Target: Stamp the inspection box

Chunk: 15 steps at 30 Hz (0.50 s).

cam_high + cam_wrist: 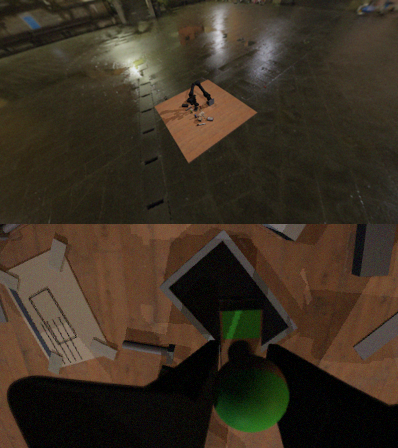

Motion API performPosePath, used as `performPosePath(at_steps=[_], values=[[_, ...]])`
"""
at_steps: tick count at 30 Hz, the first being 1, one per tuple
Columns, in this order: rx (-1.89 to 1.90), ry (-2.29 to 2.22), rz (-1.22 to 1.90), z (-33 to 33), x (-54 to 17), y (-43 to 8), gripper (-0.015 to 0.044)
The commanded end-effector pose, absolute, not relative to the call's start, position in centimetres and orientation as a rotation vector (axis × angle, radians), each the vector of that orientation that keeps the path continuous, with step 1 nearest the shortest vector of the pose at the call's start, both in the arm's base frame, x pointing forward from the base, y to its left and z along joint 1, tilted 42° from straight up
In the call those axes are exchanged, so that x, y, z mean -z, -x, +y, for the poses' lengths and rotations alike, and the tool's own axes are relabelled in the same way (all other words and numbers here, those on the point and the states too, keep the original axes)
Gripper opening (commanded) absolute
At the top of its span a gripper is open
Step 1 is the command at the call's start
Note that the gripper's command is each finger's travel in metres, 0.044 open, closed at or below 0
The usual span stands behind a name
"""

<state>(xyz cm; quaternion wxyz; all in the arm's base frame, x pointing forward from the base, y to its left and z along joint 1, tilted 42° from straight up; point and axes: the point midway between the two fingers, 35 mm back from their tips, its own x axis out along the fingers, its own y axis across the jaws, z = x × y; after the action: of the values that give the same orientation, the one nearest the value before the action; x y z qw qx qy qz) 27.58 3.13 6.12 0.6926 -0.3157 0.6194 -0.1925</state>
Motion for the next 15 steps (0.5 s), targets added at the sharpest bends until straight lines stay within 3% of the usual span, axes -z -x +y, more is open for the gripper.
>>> performPosePath(at_steps=[1,15], values=[[0.426,0.712,1.388,2.94,-5.79,-27.58,0.0],[0.426,0.712,1.388,2.36,-5.08,-27.76,0.0]])
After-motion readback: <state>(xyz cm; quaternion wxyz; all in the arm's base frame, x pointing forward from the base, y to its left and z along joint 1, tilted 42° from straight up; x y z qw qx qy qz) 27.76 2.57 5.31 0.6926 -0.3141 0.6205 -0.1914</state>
